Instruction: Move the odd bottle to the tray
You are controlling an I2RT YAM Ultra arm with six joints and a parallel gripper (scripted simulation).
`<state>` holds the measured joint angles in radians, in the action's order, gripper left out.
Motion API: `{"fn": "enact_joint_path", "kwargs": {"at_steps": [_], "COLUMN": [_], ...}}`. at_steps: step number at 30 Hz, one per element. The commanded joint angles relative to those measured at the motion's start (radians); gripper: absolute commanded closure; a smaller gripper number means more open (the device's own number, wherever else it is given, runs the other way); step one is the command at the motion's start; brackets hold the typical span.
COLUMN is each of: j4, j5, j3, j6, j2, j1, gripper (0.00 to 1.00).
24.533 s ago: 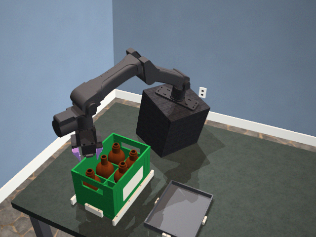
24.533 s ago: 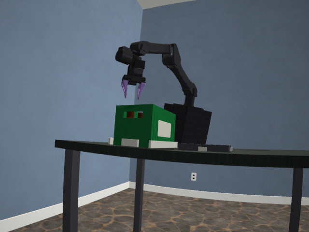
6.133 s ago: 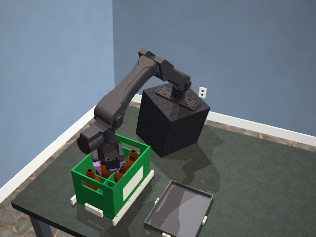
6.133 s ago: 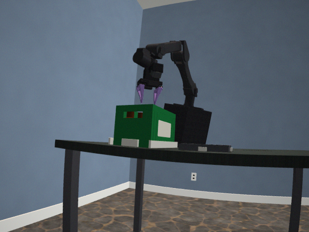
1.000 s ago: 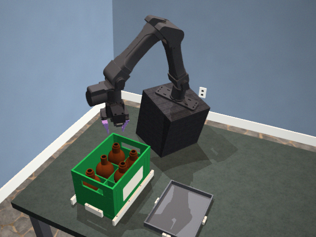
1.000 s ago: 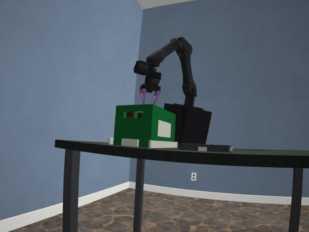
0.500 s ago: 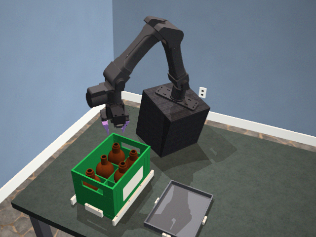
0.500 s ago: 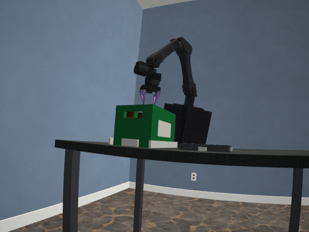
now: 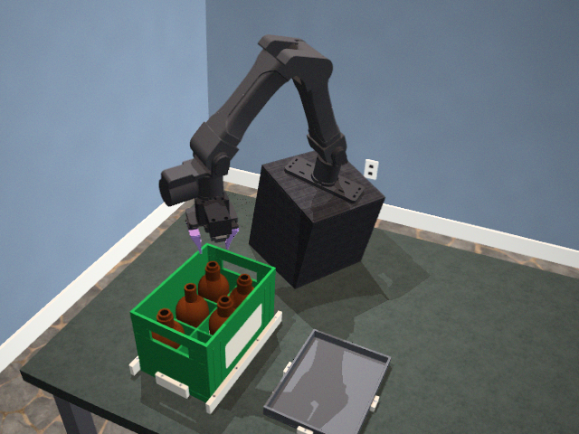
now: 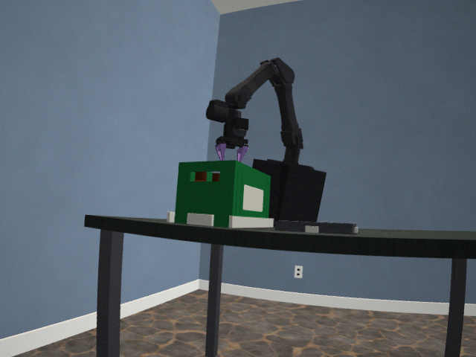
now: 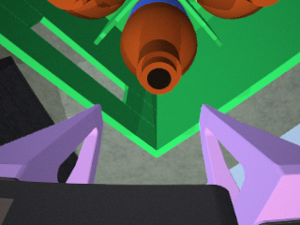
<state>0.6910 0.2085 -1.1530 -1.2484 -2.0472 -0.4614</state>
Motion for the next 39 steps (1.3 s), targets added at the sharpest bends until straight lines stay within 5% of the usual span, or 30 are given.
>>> {"fn": "enact_joint_path", "kwargs": {"at_steps": [1, 39], "j4": [-0.037, -0.107], "j5": [0.014, 0.014], "j3": [0.02, 0.042], "j6": [0.011, 0.022], "j2": [0.013, -0.038], "j1": [-0.006, 0.014], "gripper": [0.39, 0.39]}}
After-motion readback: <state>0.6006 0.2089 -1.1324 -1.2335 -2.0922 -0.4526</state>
